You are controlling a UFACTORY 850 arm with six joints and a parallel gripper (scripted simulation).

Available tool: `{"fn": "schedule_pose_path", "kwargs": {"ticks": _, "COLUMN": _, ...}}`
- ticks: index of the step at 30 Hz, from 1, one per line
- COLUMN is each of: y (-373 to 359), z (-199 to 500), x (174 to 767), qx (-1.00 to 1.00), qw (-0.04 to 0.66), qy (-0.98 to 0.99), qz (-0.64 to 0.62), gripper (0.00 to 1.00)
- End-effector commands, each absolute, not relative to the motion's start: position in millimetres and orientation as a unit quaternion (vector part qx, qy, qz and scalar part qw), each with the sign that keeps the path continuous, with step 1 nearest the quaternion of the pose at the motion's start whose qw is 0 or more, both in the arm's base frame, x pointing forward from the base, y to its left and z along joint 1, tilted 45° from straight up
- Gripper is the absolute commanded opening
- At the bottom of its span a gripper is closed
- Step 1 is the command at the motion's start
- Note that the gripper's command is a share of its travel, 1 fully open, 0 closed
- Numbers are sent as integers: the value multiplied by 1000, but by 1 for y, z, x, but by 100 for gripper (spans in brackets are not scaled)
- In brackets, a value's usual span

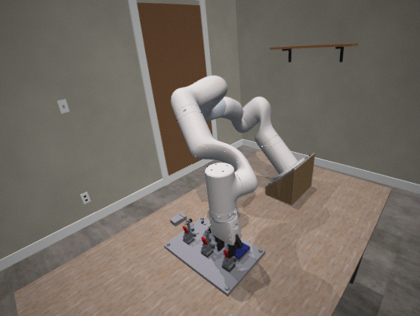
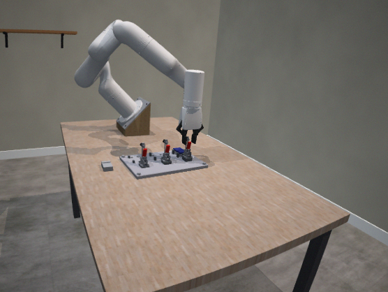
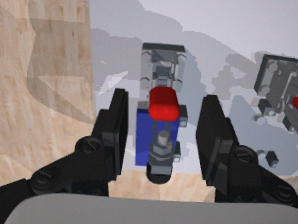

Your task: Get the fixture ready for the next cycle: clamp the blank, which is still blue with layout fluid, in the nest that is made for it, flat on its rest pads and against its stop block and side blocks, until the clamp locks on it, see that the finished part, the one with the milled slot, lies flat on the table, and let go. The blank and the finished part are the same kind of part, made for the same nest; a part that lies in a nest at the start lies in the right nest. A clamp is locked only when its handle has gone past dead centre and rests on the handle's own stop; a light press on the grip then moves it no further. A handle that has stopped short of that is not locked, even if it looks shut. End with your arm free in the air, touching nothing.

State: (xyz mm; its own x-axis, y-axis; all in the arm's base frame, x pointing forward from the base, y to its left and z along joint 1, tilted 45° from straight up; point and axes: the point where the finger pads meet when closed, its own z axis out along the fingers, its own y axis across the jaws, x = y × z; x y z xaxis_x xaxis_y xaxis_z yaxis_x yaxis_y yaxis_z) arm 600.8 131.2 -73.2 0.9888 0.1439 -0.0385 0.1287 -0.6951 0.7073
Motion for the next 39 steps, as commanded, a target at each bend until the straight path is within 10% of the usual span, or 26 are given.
{"fn": "schedule_pose_path", "kwargs": {"ticks": 1, "y": 132, "z": -73, "x": 601, "qx": 921, "qw": 383, "qy": 74, "qz": 11, "gripper": 47}}
{"fn": "schedule_pose_path", "kwargs": {"ticks": 31, "y": 113, "z": -92, "x": 604, "qx": 921, "qw": 383, "qy": 74, "qz": 11, "gripper": 47}}
{"fn": "schedule_pose_path", "kwargs": {"ticks": 32, "y": 113, "z": -92, "x": 604, "qx": 921, "qw": 383, "qy": 74, "qz": 11, "gripper": 0}}
{"fn": "schedule_pose_path", "kwargs": {"ticks": 39, "y": 113, "z": -92, "x": 604, "qx": 921, "qw": 383, "qy": 74, "qz": 11, "gripper": 0}}
